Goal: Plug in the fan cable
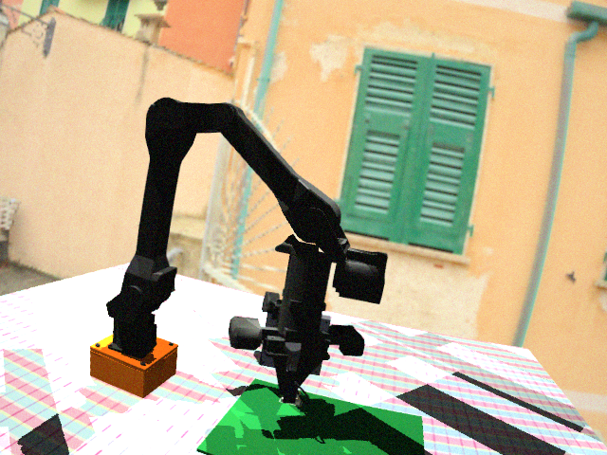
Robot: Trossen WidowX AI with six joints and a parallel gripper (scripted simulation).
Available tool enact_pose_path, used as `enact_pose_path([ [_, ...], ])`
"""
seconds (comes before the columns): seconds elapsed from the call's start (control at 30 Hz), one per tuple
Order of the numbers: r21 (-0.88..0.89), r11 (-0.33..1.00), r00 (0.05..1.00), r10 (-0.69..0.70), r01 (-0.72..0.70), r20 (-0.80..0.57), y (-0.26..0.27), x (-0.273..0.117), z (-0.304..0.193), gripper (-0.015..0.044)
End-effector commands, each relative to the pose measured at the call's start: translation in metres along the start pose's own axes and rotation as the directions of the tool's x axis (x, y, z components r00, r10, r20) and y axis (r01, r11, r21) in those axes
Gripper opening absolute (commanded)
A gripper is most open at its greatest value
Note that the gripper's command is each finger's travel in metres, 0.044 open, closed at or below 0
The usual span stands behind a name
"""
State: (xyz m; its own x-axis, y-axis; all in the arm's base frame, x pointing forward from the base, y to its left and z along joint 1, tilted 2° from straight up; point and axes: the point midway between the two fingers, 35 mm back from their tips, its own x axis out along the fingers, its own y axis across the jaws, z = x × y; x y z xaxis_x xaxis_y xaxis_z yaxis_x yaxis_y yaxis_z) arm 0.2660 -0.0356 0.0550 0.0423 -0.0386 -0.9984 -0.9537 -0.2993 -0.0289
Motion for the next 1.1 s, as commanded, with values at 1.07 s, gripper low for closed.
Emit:
enact_pose_path([
  [1.07, 0.944, 0.329, 1.000, 0.001, -0.002, 0.002, -0.020, 0.000, 0.040, 0.0000],
])
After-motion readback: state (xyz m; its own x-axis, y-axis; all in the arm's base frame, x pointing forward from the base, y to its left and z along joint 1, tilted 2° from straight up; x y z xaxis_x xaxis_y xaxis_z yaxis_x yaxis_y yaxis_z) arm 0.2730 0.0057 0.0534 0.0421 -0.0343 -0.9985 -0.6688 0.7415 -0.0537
